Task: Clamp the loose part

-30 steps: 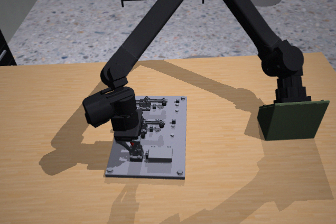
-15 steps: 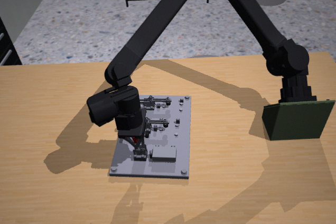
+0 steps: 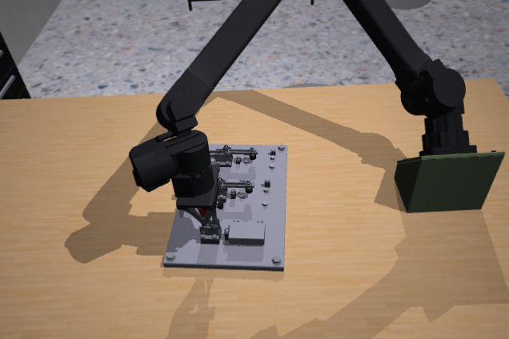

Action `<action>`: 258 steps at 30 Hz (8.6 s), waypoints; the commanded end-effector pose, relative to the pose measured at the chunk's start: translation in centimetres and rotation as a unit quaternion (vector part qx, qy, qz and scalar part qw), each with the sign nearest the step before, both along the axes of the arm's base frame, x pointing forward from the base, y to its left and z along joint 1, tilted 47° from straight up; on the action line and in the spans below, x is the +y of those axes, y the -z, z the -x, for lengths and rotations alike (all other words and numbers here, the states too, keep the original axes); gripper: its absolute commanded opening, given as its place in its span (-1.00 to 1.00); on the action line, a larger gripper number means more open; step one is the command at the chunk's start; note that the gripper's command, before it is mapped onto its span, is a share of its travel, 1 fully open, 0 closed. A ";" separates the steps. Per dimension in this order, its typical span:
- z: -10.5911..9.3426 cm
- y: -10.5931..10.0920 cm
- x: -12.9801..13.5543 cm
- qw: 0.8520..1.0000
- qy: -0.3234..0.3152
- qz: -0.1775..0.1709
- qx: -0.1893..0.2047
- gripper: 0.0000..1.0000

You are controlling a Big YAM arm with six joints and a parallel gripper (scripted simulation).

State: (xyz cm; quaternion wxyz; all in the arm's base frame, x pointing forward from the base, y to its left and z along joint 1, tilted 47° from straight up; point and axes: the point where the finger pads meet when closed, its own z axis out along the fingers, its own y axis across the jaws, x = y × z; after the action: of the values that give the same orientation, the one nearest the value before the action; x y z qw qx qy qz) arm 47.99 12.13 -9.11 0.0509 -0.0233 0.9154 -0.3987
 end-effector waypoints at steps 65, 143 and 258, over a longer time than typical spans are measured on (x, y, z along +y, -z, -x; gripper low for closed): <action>-4.8 0.1 -0.1 1.000 0.003 -0.009 -0.017 -1.00; -7.1 1.7 -2.0 1.000 0.003 -0.008 -0.016 -0.11; -6.1 -3.8 3.6 1.000 -0.001 -0.012 -0.021 -1.00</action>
State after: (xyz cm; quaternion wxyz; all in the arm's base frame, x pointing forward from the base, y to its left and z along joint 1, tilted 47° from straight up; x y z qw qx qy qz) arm 52.65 14.69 -7.03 0.0549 -0.0223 0.9163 -0.3960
